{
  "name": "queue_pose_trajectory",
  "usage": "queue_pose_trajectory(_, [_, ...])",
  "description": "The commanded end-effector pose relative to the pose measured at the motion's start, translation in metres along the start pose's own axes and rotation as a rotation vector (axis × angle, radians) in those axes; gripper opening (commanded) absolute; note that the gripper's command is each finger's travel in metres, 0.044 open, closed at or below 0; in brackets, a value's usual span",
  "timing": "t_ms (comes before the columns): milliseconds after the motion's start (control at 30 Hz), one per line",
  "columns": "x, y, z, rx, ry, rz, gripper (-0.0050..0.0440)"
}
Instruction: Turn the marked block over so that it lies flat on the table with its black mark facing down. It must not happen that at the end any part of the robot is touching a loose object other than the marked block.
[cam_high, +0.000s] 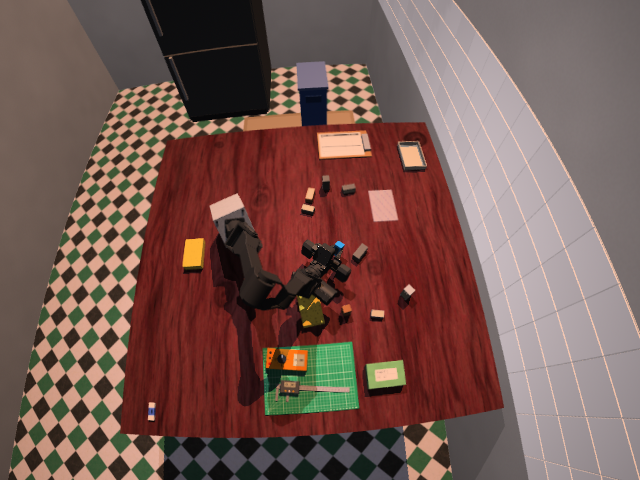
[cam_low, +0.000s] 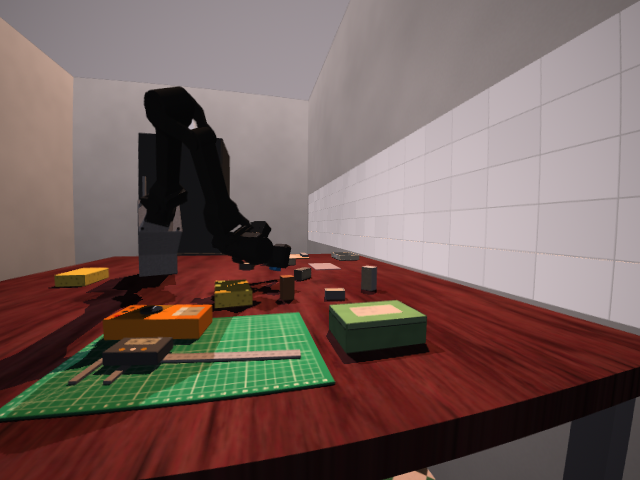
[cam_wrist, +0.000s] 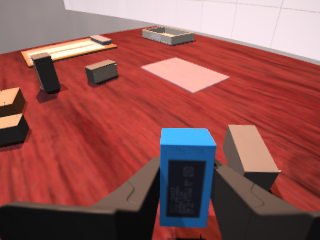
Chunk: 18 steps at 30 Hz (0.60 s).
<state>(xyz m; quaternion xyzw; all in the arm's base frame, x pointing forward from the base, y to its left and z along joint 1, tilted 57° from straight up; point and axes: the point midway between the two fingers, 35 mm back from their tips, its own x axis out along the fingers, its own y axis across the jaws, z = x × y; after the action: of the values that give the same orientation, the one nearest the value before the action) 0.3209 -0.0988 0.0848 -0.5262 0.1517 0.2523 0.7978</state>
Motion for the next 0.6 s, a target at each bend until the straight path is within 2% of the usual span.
queue_pose_trajectory(0, [-0.0011,-0.0027,0.0009,-0.008,-0.003,-0.006,-0.005])
queue_pose_trajectory(567, [0.0,-0.0023,-0.0027,-0.007,-0.003,0.001,-0.005])
